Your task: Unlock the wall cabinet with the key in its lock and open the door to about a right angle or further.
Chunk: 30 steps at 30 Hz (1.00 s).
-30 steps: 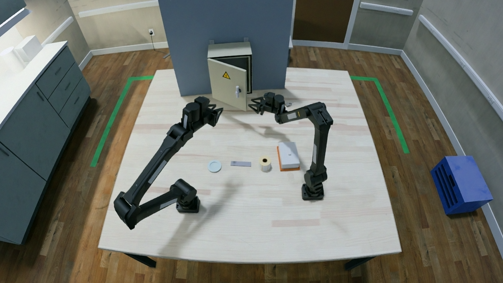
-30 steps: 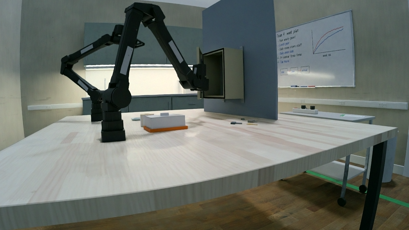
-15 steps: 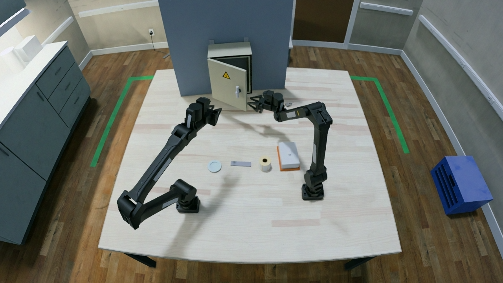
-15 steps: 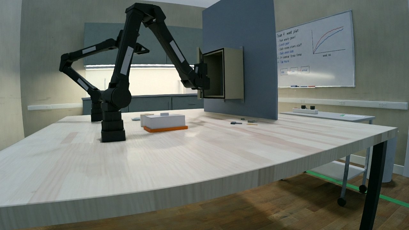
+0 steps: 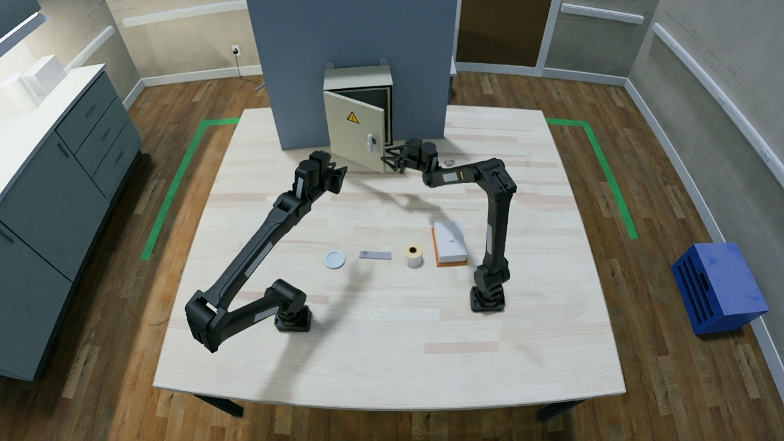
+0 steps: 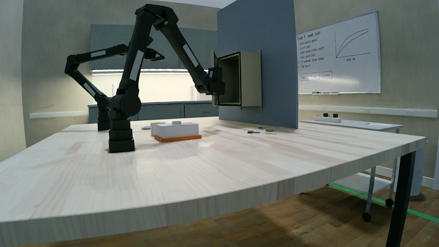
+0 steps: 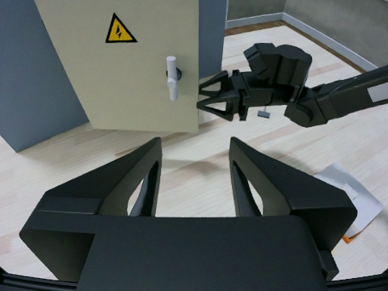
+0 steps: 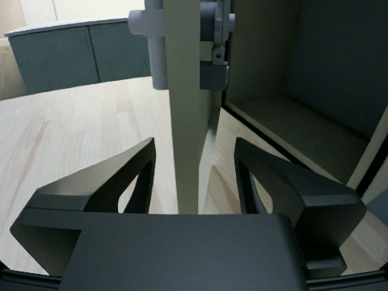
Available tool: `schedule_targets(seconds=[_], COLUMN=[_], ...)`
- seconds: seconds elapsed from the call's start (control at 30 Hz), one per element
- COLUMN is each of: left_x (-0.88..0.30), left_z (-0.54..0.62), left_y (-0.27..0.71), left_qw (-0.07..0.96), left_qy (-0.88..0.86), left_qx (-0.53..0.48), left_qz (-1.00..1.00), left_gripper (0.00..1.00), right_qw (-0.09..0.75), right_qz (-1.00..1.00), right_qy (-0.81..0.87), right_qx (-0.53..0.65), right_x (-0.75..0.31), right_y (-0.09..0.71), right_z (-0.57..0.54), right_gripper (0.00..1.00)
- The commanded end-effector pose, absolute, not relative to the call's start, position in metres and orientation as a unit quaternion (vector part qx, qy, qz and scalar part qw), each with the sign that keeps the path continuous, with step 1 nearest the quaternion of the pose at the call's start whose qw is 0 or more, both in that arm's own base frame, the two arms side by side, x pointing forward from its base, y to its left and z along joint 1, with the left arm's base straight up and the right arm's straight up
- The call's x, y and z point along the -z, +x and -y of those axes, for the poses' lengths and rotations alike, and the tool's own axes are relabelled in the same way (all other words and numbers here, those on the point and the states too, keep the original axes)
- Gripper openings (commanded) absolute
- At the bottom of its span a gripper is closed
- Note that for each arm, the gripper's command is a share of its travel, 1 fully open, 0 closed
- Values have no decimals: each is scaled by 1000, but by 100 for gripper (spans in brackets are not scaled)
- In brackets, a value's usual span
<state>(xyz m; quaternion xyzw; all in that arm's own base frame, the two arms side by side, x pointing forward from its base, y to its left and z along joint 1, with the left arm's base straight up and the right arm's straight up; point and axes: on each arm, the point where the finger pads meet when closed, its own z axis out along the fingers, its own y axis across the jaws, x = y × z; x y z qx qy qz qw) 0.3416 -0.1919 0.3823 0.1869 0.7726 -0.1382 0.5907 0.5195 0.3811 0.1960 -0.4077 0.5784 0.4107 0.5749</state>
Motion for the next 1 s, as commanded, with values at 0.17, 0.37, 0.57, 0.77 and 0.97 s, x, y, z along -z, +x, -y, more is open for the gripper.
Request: schedule_targets(seconds=[0.17, 0.37, 0.57, 0.77, 0.97], left_x=[-387, -379, -372, -368, -367], left_z=[189, 192, 194, 195, 198], left_y=[359, 366, 374, 378, 384], left_qw=[608, 608, 609, 610, 614], left_qy=[179, 181, 183, 184, 185], left_qx=[128, 128, 128, 128, 129], left_qz=[-763, -762, -761, -760, -756], left_gripper=[43, 43, 43, 43, 43], right_qw=[585, 585, 589, 589, 587], right_qz=[-563, -564, -561, -561, -570], right_qy=[-418, -417, -416, -414, -408], right_qx=[-409, -408, -406, -408, -405], right_x=[-208, -194, -205, -205, -200], right_y=[533, 528, 528, 527, 512], right_z=[-406, -405, -400, -399, -404], right_gripper=[51, 51, 21, 9, 7])
